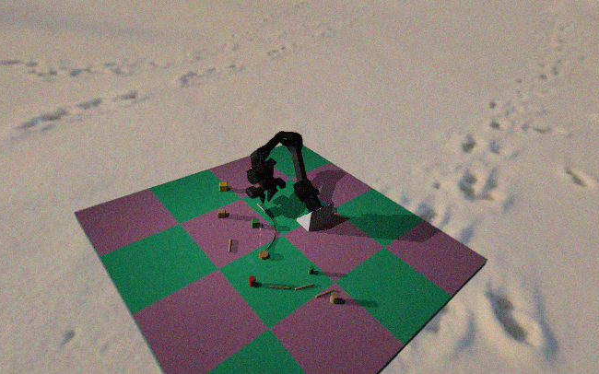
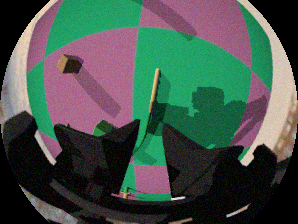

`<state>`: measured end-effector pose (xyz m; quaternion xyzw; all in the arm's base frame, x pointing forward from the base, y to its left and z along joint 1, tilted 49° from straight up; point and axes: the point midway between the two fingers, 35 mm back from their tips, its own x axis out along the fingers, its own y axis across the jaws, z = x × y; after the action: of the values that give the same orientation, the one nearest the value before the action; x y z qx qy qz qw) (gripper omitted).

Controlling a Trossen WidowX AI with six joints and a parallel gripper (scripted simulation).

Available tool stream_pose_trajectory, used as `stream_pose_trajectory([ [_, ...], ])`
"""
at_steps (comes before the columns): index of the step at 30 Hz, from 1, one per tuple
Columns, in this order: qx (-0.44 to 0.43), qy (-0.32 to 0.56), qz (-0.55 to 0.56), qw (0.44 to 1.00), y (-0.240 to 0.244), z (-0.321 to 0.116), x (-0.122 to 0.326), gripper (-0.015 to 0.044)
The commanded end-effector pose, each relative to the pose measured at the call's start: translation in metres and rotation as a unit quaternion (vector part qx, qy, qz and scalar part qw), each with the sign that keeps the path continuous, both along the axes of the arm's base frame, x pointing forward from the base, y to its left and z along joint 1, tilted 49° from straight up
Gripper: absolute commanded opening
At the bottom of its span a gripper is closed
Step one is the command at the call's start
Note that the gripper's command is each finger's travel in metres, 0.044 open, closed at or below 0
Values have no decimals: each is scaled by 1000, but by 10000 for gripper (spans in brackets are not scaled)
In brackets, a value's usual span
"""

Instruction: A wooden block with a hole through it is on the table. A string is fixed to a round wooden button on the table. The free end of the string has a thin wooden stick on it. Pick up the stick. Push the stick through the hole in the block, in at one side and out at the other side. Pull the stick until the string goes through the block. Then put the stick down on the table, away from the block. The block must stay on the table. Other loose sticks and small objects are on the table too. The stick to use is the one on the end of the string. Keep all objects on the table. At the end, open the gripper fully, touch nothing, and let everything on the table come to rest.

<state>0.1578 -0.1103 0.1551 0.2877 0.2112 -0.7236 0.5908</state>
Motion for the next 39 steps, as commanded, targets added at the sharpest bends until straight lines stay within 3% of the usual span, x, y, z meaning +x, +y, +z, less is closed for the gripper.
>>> stream_pose_trajectory([
  [1,-3,-1,-1,1000,0,0,0,121],
  [39,-2,-2,-1,1000,-39,-34,-7,121],
])
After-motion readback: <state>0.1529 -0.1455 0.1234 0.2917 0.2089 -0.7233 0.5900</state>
